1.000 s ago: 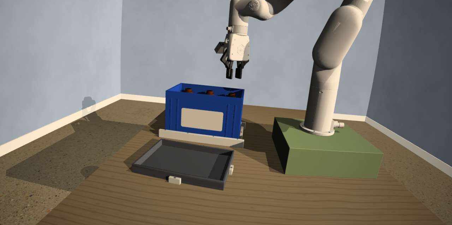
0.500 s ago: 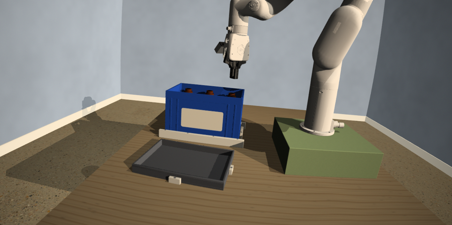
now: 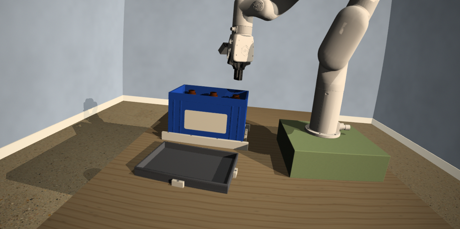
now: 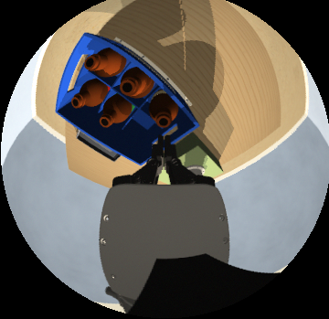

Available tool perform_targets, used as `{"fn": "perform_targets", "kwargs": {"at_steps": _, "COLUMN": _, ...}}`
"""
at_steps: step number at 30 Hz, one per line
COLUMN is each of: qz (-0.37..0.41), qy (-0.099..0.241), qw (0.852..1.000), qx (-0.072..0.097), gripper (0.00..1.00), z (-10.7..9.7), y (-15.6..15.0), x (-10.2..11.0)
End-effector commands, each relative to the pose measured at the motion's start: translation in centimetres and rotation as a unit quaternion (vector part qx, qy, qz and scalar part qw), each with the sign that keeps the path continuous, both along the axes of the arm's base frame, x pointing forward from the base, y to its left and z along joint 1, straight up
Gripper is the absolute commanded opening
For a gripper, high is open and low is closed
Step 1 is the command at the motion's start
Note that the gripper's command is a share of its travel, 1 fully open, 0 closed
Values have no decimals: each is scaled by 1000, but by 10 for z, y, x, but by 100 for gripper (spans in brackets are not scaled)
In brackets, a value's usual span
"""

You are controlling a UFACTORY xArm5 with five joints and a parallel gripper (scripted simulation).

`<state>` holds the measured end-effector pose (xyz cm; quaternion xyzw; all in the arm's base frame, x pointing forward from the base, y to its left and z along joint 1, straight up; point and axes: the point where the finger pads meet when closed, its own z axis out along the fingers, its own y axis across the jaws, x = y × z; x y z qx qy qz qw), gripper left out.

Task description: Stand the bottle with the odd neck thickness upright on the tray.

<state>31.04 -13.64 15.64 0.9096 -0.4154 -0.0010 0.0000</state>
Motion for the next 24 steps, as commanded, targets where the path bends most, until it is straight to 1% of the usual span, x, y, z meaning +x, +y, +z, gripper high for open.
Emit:
{"fn": "perform_targets", "kwargs": {"at_steps": 1, "qz": 0, "qy": -2, "qw": 1000, "qx": -1, "gripper": 0, "z": 1, "y": 0, "x": 1}}
{"fn": "perform_targets", "kwargs": {"at_steps": 2, "qz": 0, "qy": -2, "qw": 1000, "qx": -1, "gripper": 0, "z": 1, "y": 0, "x": 2}}
{"fn": "perform_targets", "kwargs": {"at_steps": 3, "qz": 0, "qy": -2, "qw": 1000, "qx": -1, "gripper": 0, "z": 2, "y": 4, "x": 9}}
{"fn": "perform_targets", "kwargs": {"at_steps": 5, "qz": 0, "qy": -2, "qw": 1000, "qx": -1, "gripper": 0, "z": 4, "y": 22, "x": 38}}
{"fn": "perform_targets", "kwargs": {"at_steps": 7, "qz": 0, "qy": -2, "qw": 1000, "qx": -1, "gripper": 0, "z": 4, "y": 27, "x": 44}}
{"fn": "perform_targets", "kwargs": {"at_steps": 9, "qz": 0, "qy": -2, "qw": 1000, "qx": -1, "gripper": 0, "z": 4, "y": 36, "x": 56}}
{"fn": "perform_targets", "kwargs": {"at_steps": 11, "qz": 0, "qy": -2, "qw": 1000, "qx": -1, "gripper": 0, "z": 4, "y": 36, "x": 56}}
{"fn": "perform_targets", "kwargs": {"at_steps": 12, "qz": 0, "qy": -2, "qw": 1000, "qx": -1, "gripper": 0, "z": 3, "y": 50, "x": 73}}
{"fn": "perform_targets", "kwargs": {"at_steps": 17, "qz": 0, "qy": -2, "qw": 1000, "qx": -1, "gripper": 0, "z": 2, "y": 74, "x": 96}}
{"fn": "perform_targets", "kwargs": {"at_steps": 24, "qz": 0, "qy": -2, "qw": 1000, "qx": -1, "gripper": 0, "z": 2, "y": 75, "x": 97}}
